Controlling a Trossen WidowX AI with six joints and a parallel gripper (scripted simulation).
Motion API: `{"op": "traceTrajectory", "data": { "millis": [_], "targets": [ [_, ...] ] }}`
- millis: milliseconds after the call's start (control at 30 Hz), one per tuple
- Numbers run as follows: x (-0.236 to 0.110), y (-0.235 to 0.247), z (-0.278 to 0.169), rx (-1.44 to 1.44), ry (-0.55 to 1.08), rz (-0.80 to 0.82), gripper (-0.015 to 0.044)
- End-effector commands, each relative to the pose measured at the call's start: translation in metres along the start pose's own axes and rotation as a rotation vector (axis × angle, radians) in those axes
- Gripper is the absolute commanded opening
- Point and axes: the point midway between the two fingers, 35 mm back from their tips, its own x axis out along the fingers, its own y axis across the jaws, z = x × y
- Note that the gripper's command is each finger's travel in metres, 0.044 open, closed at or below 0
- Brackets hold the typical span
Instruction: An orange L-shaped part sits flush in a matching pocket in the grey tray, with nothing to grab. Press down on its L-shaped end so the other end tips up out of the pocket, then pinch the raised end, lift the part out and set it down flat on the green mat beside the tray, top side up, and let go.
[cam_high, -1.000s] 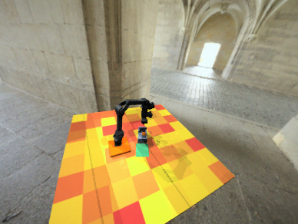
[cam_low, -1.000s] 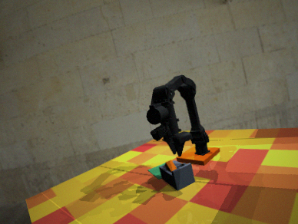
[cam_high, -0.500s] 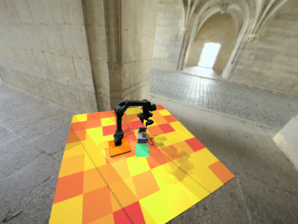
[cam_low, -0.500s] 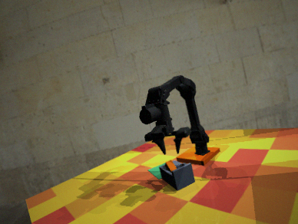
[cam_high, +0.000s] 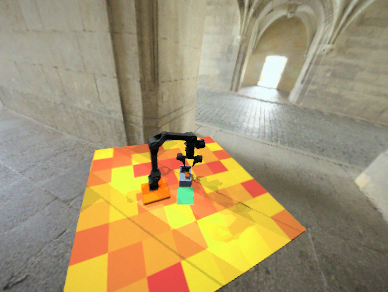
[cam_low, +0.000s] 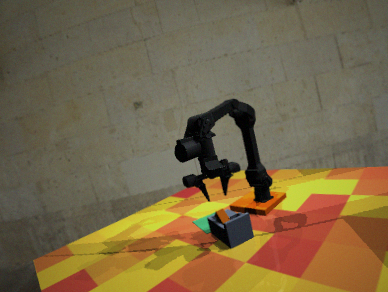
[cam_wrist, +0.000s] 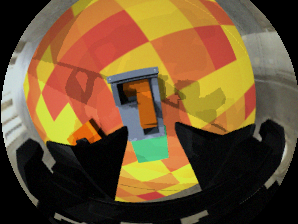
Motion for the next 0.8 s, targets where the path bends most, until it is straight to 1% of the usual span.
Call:
{"op": "traceTrajectory", "data": {
  "millis": [0, 133, 333, 767],
  "targets": [
    [0.001, 0.001, -0.006, -0.108, 0.009, 0.007, 0.0280],
    [0.007, 0.001, -0.006, -0.108, 0.009, 0.007, 0.0280],
    [0.031, 0.001, -0.007, -0.108, 0.009, 0.007, 0.0280],
    [0.048, 0.001, -0.006, -0.108, 0.009, 0.007, 0.0280]
  ]
}}
